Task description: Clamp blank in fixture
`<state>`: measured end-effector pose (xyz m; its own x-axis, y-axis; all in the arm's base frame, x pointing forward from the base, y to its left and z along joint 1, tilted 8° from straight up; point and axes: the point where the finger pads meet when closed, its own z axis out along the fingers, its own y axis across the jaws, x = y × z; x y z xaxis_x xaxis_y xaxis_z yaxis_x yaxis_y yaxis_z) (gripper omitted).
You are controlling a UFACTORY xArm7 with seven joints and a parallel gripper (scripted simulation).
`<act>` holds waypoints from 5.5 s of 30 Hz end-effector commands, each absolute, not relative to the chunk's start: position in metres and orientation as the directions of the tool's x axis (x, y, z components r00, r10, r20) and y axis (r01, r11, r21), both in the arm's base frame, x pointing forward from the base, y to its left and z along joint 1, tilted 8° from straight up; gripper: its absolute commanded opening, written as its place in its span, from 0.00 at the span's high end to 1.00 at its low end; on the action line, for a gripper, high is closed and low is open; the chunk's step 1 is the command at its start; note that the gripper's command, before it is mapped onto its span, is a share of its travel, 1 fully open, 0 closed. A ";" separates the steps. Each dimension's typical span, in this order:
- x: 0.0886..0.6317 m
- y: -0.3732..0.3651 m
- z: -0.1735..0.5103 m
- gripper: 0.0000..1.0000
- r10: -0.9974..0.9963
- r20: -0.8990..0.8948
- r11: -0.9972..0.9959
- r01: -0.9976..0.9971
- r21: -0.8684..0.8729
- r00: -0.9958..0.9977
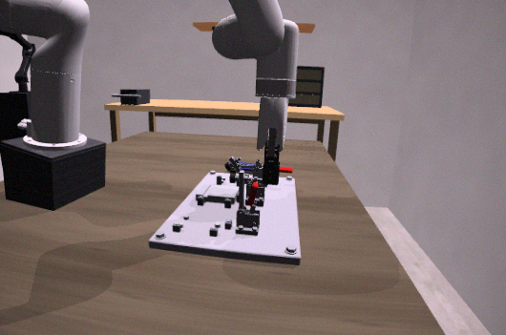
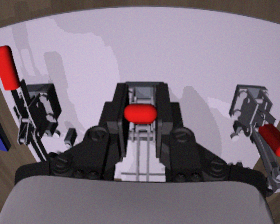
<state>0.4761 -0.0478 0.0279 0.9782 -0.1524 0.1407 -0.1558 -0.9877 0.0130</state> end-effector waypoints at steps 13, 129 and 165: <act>0.466 -0.046 0.030 1.00 -0.152 0.140 -0.988 -0.155 0.015 0.978; 0.442 -0.041 0.076 0.53 -0.152 0.140 -0.988 -0.155 0.015 0.978; 0.426 -0.039 0.066 0.01 -0.152 0.140 -0.988 -0.155 0.015 0.978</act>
